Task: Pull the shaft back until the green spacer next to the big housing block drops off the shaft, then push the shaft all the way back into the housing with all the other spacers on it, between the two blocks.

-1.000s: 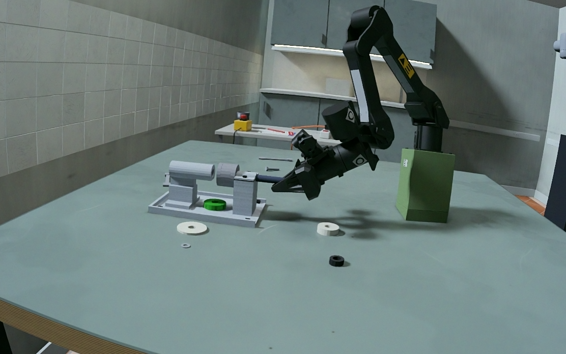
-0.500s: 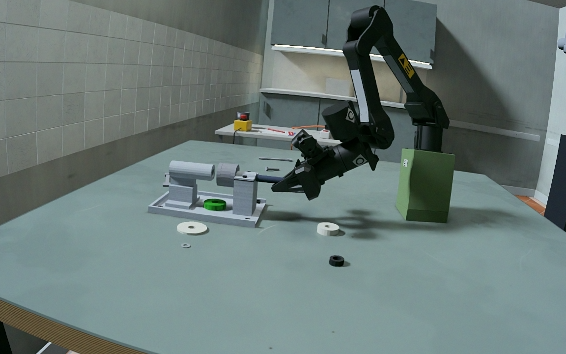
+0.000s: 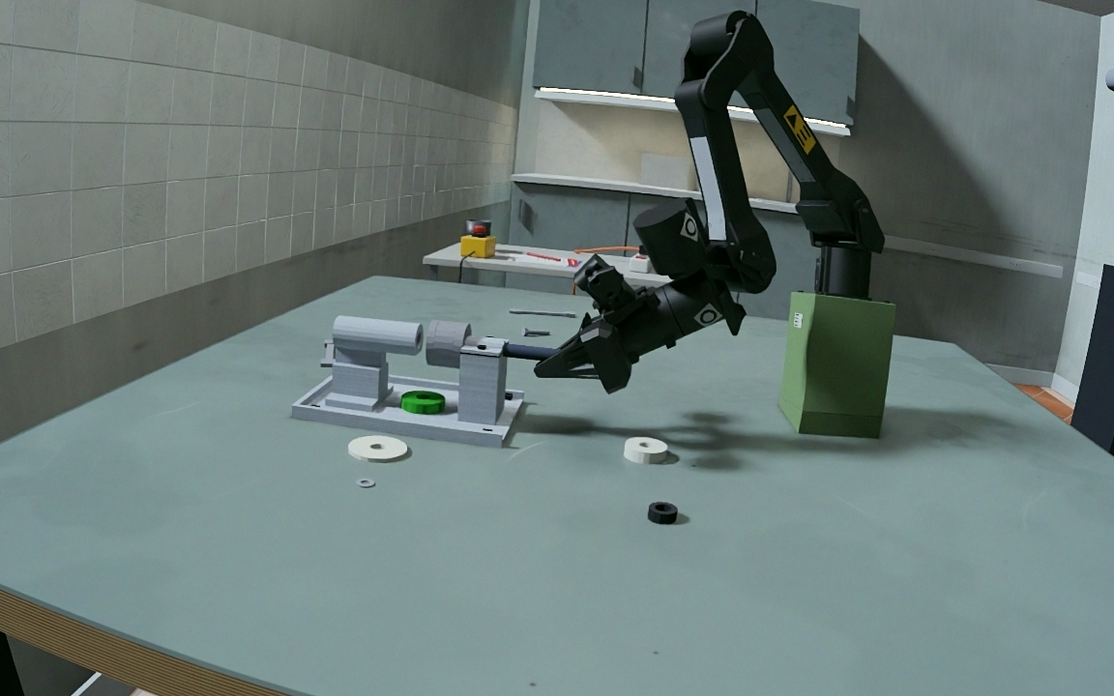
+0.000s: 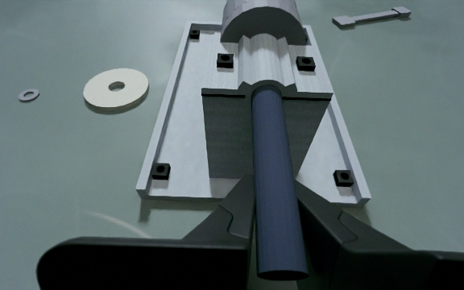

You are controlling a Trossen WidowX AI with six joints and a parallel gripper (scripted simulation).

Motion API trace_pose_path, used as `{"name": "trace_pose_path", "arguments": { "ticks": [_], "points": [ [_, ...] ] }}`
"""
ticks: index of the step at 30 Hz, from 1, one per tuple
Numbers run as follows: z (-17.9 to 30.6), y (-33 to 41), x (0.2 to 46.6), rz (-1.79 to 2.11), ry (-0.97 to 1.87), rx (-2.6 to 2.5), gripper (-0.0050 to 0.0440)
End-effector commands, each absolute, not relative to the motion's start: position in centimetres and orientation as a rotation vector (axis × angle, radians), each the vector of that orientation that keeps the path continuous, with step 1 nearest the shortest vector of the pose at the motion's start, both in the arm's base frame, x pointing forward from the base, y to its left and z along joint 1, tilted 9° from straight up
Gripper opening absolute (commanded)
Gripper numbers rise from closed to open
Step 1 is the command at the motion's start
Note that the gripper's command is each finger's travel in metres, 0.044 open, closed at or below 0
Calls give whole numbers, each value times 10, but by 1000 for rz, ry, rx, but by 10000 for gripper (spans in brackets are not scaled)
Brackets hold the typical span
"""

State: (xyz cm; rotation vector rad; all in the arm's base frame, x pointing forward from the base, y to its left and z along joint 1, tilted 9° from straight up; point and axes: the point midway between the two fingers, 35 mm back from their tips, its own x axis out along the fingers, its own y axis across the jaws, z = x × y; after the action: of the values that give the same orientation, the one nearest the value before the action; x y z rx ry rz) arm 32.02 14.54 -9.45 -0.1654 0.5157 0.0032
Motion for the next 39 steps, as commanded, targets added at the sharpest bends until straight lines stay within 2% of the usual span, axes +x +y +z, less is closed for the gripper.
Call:
{"name": "trace_pose_path", "arguments": {
  "ticks": [1, 39],
  "points": [
    [-87, 148, 324, 2, 495, -148, -50],
    [-82, 150, 330, 0, 483, -138, -50]
  ]
}}
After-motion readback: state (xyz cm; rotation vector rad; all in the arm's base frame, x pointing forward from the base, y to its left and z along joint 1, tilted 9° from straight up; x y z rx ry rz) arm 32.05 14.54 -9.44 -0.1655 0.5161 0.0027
